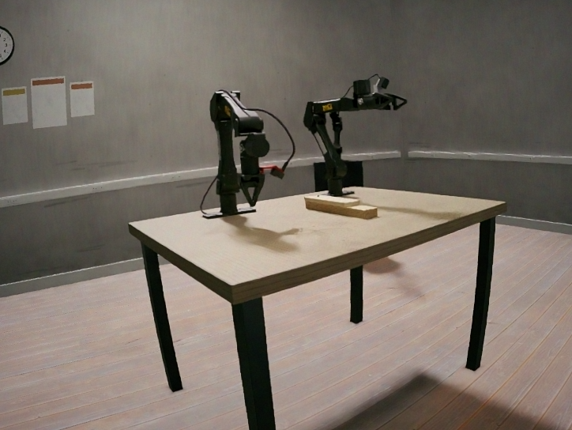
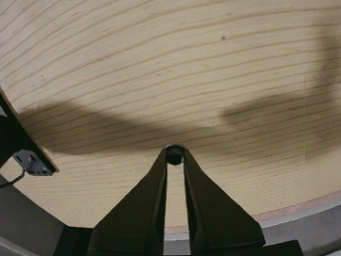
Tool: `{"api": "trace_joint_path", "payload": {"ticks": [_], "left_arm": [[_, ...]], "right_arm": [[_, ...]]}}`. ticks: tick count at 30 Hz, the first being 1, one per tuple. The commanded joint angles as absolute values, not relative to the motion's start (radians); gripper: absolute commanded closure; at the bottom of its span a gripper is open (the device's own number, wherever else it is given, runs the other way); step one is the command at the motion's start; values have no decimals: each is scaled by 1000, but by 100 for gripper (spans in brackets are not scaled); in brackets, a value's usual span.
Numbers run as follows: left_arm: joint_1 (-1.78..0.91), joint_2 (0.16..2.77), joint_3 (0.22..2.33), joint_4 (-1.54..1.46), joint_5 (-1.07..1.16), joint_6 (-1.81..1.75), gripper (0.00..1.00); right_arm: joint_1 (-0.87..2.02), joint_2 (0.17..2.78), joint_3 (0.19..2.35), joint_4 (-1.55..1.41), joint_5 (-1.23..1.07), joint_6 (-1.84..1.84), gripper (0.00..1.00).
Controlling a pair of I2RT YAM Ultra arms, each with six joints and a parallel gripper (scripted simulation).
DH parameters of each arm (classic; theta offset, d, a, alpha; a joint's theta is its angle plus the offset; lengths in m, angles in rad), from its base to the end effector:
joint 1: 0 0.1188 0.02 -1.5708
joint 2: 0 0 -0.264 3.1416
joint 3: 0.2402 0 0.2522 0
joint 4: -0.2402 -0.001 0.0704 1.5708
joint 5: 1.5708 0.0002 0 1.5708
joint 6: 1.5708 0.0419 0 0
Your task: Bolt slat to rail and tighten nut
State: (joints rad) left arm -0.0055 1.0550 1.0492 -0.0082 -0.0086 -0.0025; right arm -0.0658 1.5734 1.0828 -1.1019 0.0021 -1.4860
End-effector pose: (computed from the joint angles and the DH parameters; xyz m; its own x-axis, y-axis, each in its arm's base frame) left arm 0.2474 0.0000 0.4053 -0.0140 -0.0024 -0.9999 -0.0031 1.0000 -0.0024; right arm 0.2619 -0.0163 0.2080 -0.1500 -0.9887 0.0039 -0.9884 0.1500 0.0214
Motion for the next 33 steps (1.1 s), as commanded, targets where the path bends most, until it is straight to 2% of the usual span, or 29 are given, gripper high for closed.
{"api": "trace_joint_path", "payload": {"ticks": [1, 33], "left_arm": [[0, 1045, 1052, 5, 0, 0, 0], [0, 1045, 1052, 5, 0, 0, 0]], "right_arm": [[-32, 1566, 1132, -1128, -4, -1513, 88], [457, 1682, 1281, -1158, -3, -1769, 88]]}}
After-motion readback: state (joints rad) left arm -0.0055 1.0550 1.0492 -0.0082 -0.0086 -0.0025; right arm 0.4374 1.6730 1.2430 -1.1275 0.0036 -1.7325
